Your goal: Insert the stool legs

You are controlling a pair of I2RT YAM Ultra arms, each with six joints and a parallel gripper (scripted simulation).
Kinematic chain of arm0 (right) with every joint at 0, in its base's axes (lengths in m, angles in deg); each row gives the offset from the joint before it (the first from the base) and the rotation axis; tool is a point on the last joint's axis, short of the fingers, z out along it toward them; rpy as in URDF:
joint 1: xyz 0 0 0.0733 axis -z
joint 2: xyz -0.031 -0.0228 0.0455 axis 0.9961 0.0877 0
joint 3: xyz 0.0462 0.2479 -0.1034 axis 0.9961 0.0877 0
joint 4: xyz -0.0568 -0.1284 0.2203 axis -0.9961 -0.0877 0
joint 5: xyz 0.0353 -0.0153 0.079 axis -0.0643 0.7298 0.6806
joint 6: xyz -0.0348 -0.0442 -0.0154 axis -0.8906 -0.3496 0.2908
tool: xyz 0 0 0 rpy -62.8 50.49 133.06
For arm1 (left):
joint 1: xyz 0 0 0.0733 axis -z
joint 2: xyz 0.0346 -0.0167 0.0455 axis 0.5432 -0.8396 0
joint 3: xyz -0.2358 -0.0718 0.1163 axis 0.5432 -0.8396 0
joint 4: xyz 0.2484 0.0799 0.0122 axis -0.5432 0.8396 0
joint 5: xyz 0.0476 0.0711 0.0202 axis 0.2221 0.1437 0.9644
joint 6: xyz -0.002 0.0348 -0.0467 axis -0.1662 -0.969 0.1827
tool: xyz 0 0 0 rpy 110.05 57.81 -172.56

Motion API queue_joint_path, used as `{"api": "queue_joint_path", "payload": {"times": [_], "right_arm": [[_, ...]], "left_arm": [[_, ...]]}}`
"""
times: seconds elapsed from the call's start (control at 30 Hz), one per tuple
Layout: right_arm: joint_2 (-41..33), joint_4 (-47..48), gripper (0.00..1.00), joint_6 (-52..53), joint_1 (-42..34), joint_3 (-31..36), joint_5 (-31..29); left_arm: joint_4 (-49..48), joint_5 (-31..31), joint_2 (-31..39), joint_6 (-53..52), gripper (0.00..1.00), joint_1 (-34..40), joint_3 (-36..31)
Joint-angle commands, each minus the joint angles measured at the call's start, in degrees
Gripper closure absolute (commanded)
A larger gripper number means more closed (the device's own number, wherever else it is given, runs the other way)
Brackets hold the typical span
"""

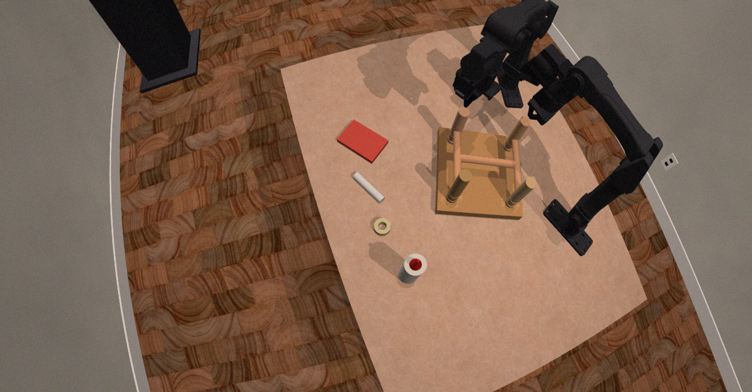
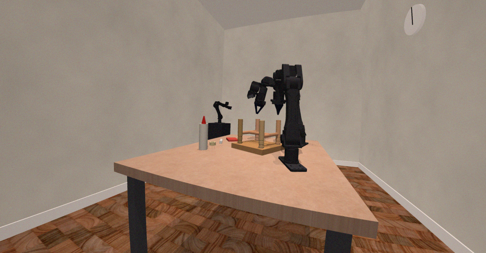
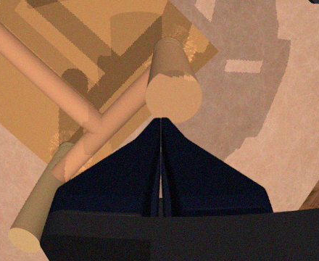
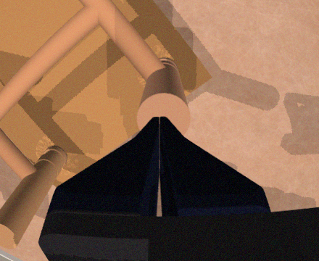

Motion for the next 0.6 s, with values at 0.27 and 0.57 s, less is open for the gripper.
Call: {"api": "queue_joint_path", "payload": {"times": [0.27, 0.57], "right_arm": [[-1.88, -2.41, 1.0, 0.29, 1.24, -3.42, -0.61], [-1.05, -2.51, 1.0, 0.24, -0.12, -3.31, 0.1]], "left_arm": [[-0.5, -0.51, -1.92, -0.02, 1.0, 1.99, 2.94], [-0.48, -0.11, -0.31, -0.17, 1.0, 0.35, 0.71]]}}
